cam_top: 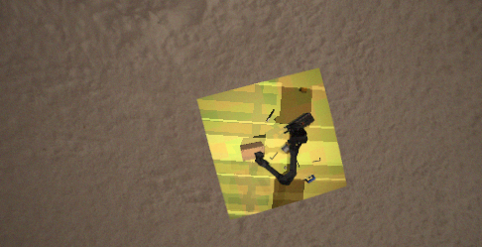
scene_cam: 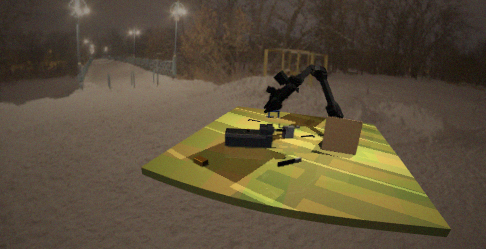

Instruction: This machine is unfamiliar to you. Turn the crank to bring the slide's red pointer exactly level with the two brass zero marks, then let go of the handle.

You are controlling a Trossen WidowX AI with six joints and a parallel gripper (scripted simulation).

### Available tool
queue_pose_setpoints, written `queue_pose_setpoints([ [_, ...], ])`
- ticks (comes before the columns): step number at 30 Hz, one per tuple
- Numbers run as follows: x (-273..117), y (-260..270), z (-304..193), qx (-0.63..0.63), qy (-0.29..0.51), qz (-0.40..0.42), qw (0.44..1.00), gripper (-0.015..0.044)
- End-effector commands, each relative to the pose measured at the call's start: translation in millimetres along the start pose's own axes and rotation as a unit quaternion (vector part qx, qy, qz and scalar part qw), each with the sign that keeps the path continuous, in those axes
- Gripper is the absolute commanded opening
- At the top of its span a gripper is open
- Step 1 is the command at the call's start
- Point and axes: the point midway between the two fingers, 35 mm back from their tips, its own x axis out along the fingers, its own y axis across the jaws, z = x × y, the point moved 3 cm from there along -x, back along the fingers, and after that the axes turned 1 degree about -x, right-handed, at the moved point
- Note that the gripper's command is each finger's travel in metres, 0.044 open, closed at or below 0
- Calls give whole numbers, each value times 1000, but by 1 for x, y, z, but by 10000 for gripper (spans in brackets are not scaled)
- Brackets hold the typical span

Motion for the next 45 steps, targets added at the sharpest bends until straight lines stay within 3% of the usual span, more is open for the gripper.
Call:
queue_pose_setpoints([
  [1, 20, -8, 15, 2, 4, -8, 1000, 440],
  [8, 43, -18, 30, 8, 6, -17, 1000, 440],
  [16, 87, -19, -14, 8, 6, -18, 1000, 440],
  [39, 88, -19, -15, 7, 6, -18, 1000, 440],
  [45, 88, -19, -15, 7, 6, -18, 1000, 282],
])
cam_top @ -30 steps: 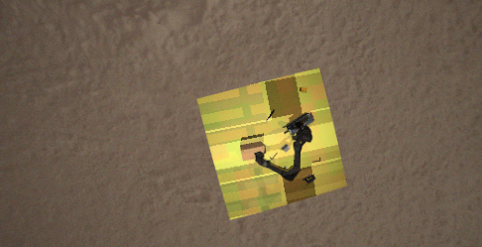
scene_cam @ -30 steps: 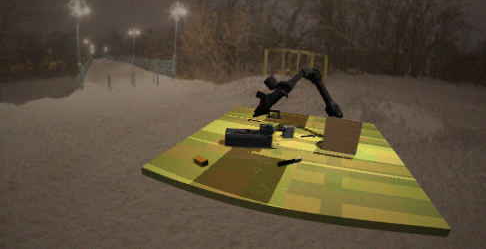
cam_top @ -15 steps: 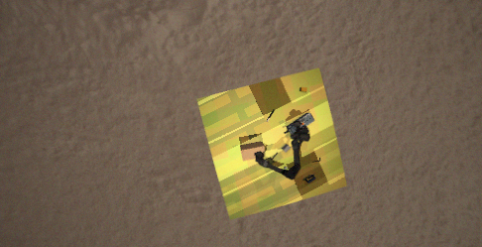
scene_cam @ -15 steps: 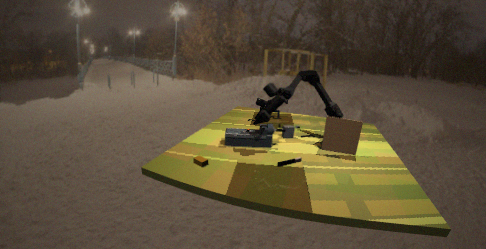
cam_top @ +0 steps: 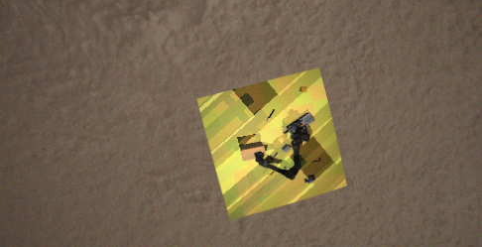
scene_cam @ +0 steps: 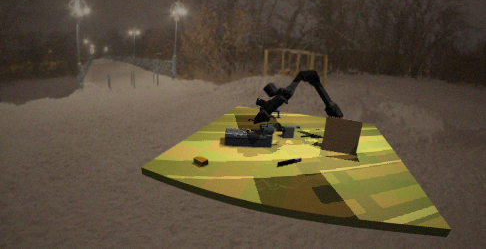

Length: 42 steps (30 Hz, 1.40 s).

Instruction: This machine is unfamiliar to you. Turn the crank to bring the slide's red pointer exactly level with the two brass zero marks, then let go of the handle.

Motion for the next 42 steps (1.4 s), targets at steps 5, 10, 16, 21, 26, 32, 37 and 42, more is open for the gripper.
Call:
queue_pose_setpoints([
  [5, 0, 1, 0, -3, -1, 3, 1000, 151],
  [10, 0, 1, 0, -3, -1, 3, 1000, 20],
  [16, 0, 1, 0, -3, -1, 3, 1000, 0],
  [21, 0, 1, 0, -3, -1, 3, 1000, 0],
  [26, 0, 0, 0, 0, 0, 0, 1000, 0],
  [32, 0, 0, 0, 0, 0, 0, 1000, 26],
  [37, 0, 0, 0, 0, 0, 0, 1000, 157],
  [42, 0, 0, 0, 0, 0, 0, 1000, 289],
])
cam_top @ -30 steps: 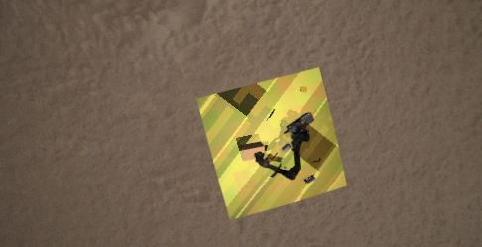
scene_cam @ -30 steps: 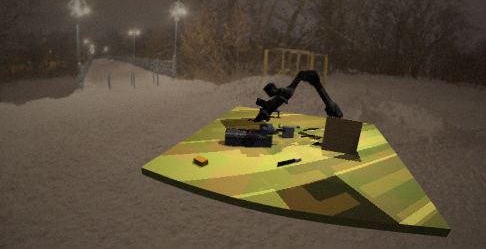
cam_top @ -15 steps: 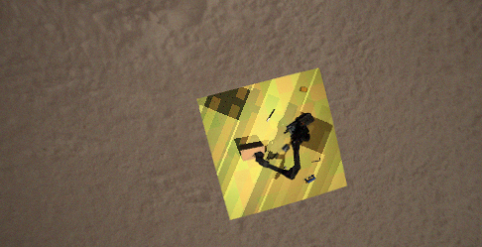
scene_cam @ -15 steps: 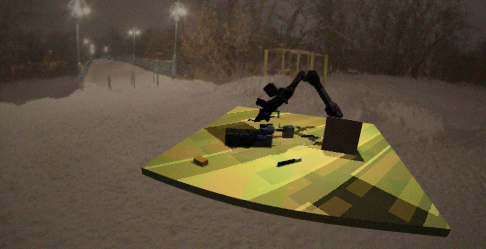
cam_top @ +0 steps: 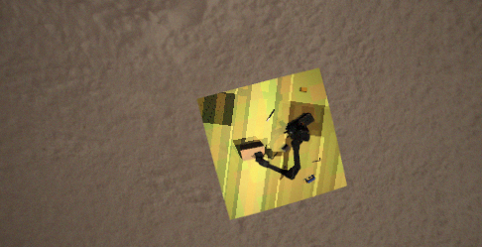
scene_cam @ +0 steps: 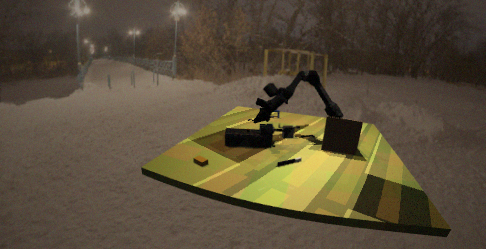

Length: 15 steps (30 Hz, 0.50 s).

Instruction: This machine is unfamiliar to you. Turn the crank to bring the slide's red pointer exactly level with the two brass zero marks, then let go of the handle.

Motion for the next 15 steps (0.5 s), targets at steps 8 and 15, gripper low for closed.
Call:
queue_pose_setpoints([
  [8, 0, 0, 0, 0, 0, -1, 1000, 414],
  [15, 0, 0, 0, 0, 0, -1, 1000, 230],
])
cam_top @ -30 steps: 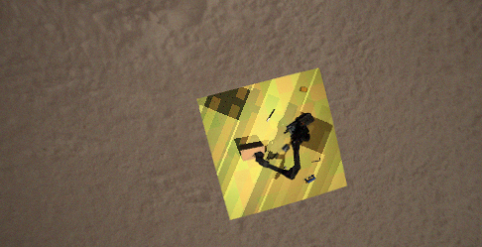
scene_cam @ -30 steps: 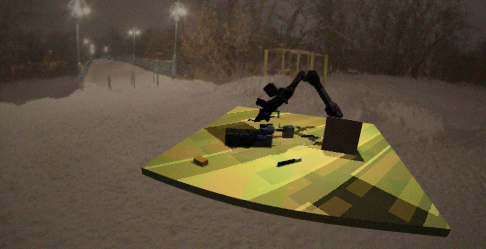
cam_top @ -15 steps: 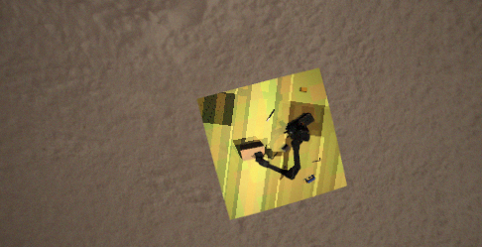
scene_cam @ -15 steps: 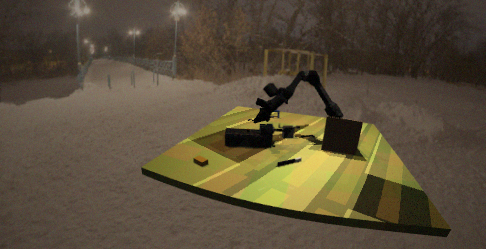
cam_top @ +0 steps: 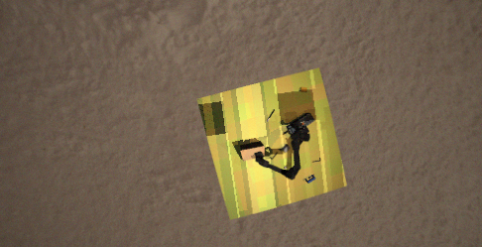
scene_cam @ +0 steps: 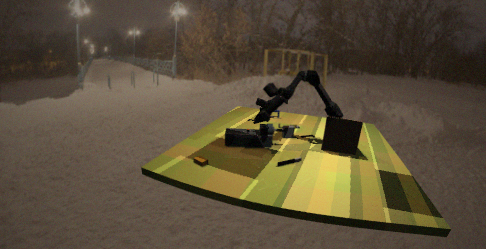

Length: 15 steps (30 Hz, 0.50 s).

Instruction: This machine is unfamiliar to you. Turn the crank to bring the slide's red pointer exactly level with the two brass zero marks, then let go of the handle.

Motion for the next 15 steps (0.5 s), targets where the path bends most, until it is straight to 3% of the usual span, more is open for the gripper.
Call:
queue_pose_setpoints([
  [1, 0, 0, 0, 0, 0, 0, 1000, 204],
  [9, 0, 0, 0, 0, 0, 0, 1000, 0],
  [15, 0, 0, 0, 0, 0, 0, 1000, 0],
])
